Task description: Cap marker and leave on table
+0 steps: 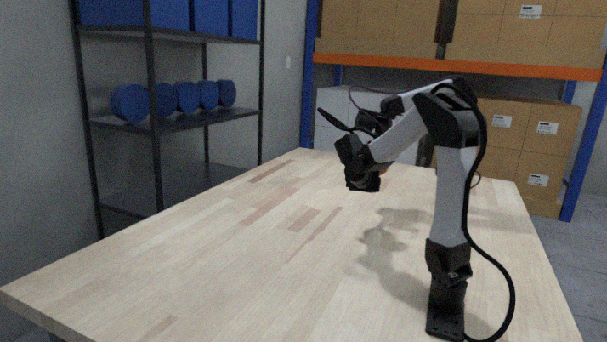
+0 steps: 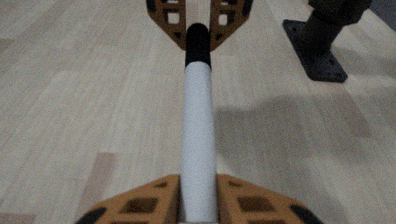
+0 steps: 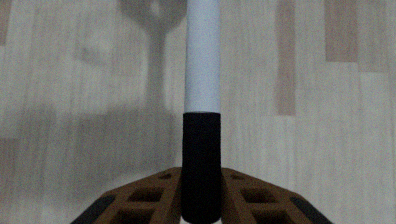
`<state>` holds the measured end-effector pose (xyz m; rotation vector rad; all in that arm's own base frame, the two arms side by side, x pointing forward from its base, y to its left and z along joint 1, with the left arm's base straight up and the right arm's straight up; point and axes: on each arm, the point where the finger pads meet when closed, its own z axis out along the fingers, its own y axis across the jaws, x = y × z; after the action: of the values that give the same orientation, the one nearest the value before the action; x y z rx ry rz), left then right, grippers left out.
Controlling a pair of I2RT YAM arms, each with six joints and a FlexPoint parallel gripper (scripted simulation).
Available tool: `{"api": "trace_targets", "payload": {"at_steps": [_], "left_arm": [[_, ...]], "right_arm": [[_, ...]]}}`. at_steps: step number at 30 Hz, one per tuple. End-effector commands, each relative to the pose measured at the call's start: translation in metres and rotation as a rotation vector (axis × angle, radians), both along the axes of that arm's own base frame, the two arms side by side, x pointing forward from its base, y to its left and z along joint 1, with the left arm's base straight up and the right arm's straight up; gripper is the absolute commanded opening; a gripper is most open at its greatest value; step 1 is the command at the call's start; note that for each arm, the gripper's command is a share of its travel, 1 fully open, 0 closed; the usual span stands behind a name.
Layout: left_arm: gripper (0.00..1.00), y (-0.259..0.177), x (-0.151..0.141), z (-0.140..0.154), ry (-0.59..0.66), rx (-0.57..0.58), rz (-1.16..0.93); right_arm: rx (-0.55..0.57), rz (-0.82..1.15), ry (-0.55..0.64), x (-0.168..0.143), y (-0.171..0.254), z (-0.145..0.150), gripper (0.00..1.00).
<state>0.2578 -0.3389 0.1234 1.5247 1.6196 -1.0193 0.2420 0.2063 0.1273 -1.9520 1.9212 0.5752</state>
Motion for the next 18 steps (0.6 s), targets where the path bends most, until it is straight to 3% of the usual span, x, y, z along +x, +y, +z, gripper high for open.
{"api": "trace_targets", "payload": {"at_steps": [1, 3, 5, 7, 9, 10, 14, 18], "left_arm": [[0.07, 0.003, -0.001, 0.0, 0.0, 0.008, 0.004], [0.07, 0.003, -0.001, 0.0, 0.0, 0.008, 0.004], [0.07, 0.003, -0.001, 0.0, 0.0, 0.008, 0.004], [0.07, 0.001, -0.001, 0.006, -0.025, -0.005, 0.026], [0.07, -0.002, -0.004, 0.003, -0.037, -0.009, 0.065], [0.07, -0.003, -0.005, -0.001, -0.041, -0.003, 0.095], [0.07, -0.007, -0.014, -0.023, -0.071, 0.021, 0.283], [0.07, -0.006, -0.025, -0.046, -0.085, 0.03, 0.478]], "right_arm": [[0.02, 0.012, -0.028, 0.002, 0.004, 0.008, 0.08], [0.02, 0.012, -0.028, 0.002, 0.004, 0.008, 0.3], [0.02, 0.012, -0.028, 0.002, 0.004, 0.008, 0.3], [0.043, 0.015, -0.055, 0.003, 0.001, 0.026, 0.52], [0.052, 0.015, -0.069, 0.003, -0.004, 0.039, 0.54], [0.056, 0.015, -0.078, 0.004, -0.005, 0.045, 0.65], [0.052, 0.014, -0.071, 0.005, -0.018, 0.063, 0.65], [0.016, 0.015, -0.015, 0.004, -0.023, 0.049, 0.65]]}}
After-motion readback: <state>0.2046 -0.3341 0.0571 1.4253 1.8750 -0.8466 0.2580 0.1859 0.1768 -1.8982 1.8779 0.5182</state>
